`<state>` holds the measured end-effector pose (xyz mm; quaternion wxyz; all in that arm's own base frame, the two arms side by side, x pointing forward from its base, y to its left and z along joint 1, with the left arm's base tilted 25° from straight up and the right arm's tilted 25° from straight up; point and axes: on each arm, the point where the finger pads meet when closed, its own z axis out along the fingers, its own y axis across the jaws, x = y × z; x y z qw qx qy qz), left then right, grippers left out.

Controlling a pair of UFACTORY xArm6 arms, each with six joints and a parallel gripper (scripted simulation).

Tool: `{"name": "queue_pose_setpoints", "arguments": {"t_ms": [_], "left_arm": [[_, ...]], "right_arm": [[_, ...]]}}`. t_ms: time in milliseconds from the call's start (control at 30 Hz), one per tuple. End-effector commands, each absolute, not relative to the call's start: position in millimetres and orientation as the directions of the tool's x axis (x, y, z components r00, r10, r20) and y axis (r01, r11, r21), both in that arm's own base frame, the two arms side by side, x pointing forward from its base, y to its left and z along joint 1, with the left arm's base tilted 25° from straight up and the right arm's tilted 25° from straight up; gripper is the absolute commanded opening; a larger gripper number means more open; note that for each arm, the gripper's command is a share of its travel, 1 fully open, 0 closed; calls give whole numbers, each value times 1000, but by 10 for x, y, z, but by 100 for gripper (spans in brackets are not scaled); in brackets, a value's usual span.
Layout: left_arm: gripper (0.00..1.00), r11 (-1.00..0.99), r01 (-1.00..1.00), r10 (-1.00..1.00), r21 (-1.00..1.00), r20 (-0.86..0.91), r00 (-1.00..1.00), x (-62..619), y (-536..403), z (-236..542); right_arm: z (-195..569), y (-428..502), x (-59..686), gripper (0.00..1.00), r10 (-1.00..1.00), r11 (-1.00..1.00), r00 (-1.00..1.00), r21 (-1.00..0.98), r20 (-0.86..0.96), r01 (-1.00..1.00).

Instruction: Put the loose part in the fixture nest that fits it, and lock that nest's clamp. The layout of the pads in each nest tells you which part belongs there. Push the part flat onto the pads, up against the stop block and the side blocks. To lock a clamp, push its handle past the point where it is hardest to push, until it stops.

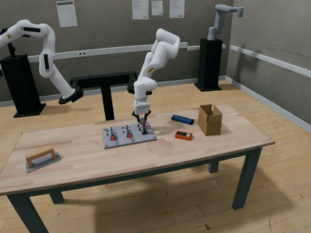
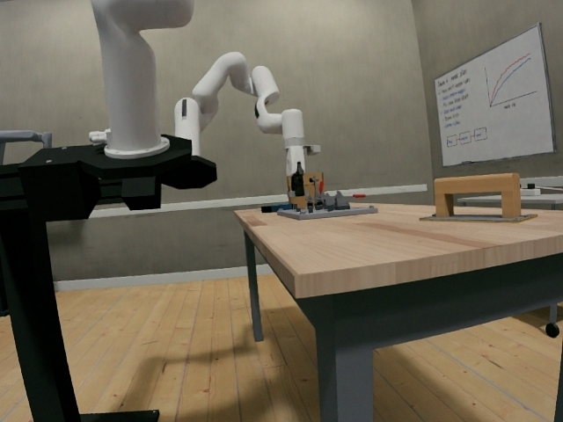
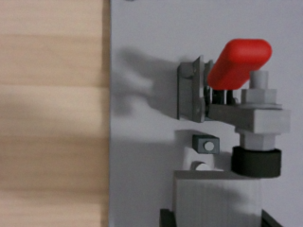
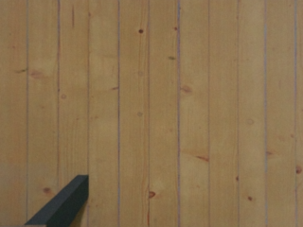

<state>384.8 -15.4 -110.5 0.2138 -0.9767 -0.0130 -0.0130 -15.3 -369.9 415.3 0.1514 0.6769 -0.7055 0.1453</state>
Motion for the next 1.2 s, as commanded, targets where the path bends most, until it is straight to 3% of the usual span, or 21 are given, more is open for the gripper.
{"name": "queue_pose_setpoints", "arguments": {"t_ms": [0,1167], "left_arm": [[0,-909,31,19,-415,35,999,3872,-152,-1122],[0,-909,31,19,-415,35,999,3920,-26,-1392]], "right_arm": [[4183,-3704,-153,100,-908,41,-38,0,417,-999],[4183,-3704,-153,100,-908,41,-38,0,417,-999]]}}
